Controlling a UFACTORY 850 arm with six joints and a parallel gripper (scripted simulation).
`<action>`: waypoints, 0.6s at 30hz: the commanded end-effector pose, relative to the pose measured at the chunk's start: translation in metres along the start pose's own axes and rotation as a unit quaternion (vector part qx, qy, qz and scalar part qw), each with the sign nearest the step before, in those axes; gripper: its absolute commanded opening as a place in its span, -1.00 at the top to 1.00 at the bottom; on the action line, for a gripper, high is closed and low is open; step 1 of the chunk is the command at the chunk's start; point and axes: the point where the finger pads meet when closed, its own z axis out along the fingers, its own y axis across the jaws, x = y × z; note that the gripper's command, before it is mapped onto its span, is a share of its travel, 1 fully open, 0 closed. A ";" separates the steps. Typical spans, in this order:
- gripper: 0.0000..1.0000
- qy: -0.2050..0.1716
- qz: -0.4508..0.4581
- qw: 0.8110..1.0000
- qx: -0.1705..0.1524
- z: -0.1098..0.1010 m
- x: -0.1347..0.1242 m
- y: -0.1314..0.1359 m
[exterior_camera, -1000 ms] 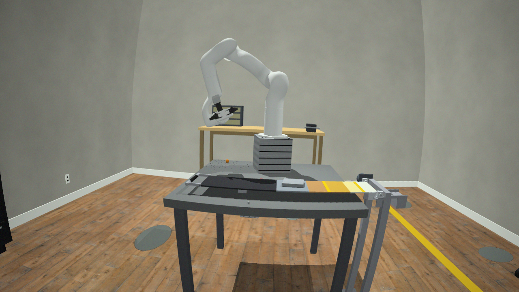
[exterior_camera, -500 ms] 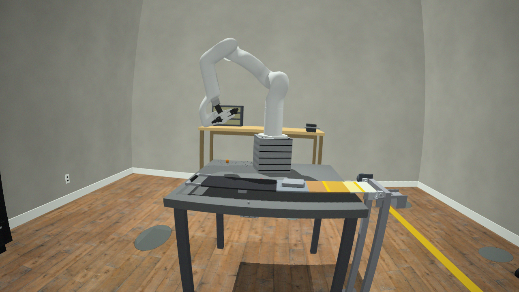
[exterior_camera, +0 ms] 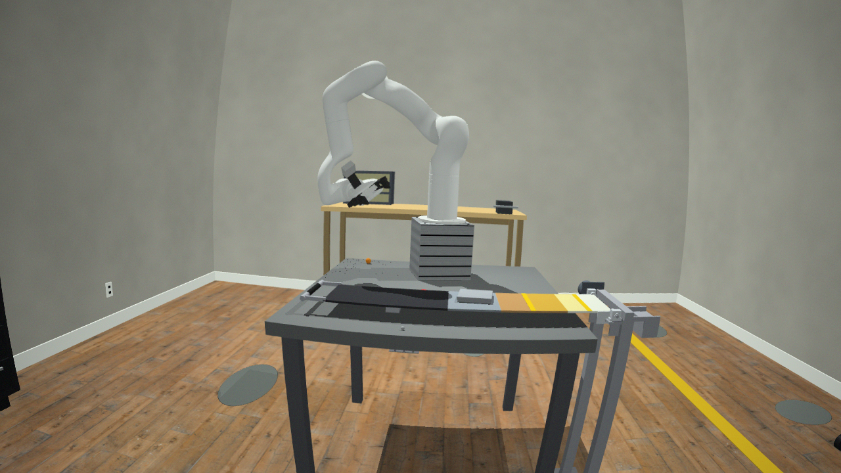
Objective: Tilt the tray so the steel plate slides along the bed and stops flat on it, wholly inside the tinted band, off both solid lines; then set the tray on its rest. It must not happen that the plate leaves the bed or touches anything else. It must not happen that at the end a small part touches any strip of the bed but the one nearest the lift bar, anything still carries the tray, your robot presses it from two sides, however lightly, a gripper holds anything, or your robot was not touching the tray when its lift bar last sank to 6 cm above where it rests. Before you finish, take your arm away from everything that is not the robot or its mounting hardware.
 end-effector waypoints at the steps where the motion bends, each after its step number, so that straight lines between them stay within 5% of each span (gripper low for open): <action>1: -1.00 -0.013 0.009 1.000 0.008 0.002 -0.003 0.000; 4: -1.00 -0.057 0.039 0.997 0.030 0.007 -0.015 -0.001; 18: -1.00 -0.122 0.077 0.988 0.052 0.012 -0.033 0.000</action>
